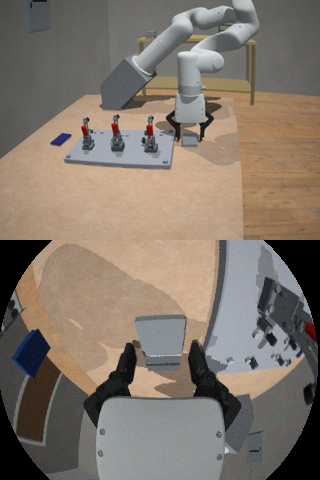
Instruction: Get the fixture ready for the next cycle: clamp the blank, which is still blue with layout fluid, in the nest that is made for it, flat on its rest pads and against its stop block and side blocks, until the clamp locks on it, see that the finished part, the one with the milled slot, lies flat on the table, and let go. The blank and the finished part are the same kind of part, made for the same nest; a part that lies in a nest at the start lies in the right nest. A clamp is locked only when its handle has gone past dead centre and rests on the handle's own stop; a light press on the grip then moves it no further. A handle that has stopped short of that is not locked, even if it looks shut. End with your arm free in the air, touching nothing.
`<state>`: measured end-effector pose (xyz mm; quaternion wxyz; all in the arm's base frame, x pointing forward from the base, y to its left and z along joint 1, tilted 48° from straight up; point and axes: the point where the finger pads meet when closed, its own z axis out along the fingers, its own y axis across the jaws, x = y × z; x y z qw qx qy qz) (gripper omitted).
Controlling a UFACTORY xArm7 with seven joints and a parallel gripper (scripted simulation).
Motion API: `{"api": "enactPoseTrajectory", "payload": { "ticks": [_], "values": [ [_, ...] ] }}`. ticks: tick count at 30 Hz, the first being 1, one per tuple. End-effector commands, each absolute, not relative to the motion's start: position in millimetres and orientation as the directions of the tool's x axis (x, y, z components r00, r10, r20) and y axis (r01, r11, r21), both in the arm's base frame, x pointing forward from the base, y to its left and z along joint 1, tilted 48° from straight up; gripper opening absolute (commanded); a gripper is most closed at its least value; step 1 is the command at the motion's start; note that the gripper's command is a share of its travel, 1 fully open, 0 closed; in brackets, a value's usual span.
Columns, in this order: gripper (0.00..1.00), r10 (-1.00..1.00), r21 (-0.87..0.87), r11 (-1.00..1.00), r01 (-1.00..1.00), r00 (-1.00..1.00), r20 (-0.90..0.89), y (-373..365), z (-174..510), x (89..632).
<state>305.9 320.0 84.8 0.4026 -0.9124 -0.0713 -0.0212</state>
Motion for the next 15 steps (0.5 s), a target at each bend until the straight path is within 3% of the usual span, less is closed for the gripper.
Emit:
{"api": "enactPoseTrajectory", "payload": {
  "ticks": [1,15],
  "values": [
    [0.81,0.110,-0.732,-0.666,0.146,0.989,0.097,319.1,85.3,307.0],
    [0.81,0.110,-0.732,-0.665,0.146,0.989,0.097,310.5,93.5,307.3]
  ]
}}
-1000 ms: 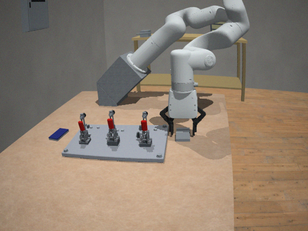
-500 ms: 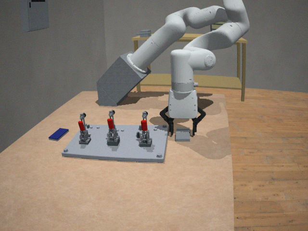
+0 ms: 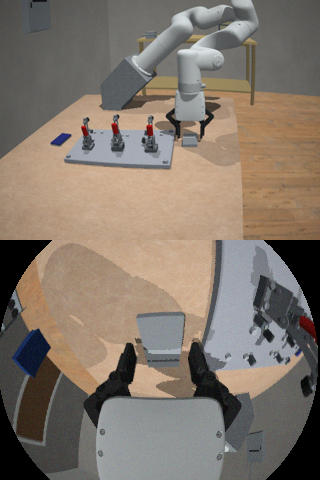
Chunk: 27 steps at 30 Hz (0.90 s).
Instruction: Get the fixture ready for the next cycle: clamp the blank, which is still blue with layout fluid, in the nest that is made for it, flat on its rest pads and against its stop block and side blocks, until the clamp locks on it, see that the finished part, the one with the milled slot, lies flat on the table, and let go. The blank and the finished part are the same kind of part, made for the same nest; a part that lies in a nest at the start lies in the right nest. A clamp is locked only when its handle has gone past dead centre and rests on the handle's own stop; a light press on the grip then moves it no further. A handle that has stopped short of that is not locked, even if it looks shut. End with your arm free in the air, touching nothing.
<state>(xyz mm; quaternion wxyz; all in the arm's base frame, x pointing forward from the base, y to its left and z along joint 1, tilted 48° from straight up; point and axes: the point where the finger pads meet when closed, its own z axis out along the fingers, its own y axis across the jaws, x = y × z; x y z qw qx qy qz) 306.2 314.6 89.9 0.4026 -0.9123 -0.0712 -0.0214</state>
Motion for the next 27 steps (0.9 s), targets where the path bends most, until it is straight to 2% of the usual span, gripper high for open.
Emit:
{"api": "enactPoseTrajectory", "payload": {
  "ticks": [1,27],
  "values": [
    [0.81,0.110,-0.732,-0.666,0.146,0.989,0.097,308.9,94.9,307.3],
    [0.81,0.110,-0.732,-0.666,0.145,0.989,0.097,255.1,143.8,308.3]
  ]
}}
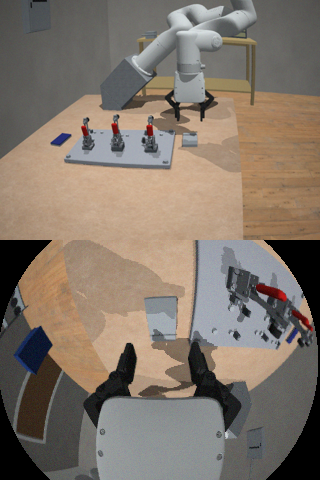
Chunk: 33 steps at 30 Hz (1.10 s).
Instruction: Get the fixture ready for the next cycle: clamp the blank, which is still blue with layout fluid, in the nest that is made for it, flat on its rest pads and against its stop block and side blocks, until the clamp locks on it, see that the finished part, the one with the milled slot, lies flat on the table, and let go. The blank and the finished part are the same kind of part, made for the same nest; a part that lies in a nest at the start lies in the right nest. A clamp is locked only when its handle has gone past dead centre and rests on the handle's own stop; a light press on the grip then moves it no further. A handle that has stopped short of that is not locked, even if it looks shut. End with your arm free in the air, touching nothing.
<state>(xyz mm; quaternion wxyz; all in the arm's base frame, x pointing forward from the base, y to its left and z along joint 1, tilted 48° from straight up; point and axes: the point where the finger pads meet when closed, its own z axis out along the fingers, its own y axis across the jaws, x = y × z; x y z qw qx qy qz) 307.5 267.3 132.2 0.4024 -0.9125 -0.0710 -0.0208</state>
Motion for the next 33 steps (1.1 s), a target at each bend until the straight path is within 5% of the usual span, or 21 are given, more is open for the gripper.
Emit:
{"api": "enactPoseTrajectory", "payload": {
  "ticks": [1,19,20,33],
  "values": [
    [0.81,0.110,-0.732,-0.666,0.146,0.989,0.097,253.0,145.7,308.4],
    [0.81,0.110,-0.732,-0.666,0.146,0.989,0.097,245.3,152.8,308.6],
    [0.99,0.110,-0.732,-0.666,0.146,0.989,0.097,245.3,152.8,308.6],
    [0.99,0.110,-0.732,-0.666,0.146,0.989,0.097,245.3,152.8,308.6]
  ]
}}
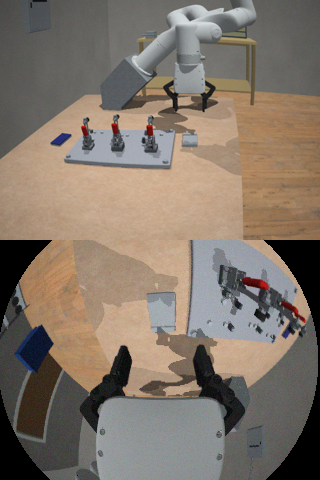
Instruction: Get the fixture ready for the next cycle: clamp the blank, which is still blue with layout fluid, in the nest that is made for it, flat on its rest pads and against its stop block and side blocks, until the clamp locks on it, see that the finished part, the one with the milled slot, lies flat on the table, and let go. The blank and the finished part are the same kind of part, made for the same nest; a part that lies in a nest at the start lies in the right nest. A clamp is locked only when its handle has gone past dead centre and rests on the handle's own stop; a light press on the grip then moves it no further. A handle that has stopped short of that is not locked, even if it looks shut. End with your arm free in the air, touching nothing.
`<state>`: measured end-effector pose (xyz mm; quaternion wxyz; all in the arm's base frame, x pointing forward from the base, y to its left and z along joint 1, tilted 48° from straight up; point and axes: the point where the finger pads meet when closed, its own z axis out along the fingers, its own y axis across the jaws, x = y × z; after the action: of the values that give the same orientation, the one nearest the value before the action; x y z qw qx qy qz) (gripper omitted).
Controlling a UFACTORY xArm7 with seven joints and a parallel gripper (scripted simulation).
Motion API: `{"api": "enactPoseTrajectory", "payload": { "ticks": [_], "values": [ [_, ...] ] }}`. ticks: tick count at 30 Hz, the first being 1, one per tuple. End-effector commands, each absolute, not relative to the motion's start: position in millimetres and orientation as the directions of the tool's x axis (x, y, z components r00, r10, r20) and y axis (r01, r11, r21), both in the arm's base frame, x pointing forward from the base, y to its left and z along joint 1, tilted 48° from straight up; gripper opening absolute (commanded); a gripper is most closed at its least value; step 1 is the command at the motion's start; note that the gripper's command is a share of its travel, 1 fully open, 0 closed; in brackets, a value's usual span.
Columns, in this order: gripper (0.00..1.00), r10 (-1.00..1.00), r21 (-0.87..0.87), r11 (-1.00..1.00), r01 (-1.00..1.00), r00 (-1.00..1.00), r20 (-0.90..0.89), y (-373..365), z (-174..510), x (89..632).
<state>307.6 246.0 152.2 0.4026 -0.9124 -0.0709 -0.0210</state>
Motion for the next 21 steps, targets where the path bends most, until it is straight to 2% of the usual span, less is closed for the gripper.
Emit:
{"api": "enactPoseTrajectory", "payload": {
  "ticks": [1,21],
  "values": [
    [0.99,0.110,-0.732,-0.666,0.146,0.989,0.097,245.3,152.8,308.6],
    [0.99,0.110,-0.732,-0.666,0.146,0.989,0.097,239.7,157.9,308.7]
  ]
}}
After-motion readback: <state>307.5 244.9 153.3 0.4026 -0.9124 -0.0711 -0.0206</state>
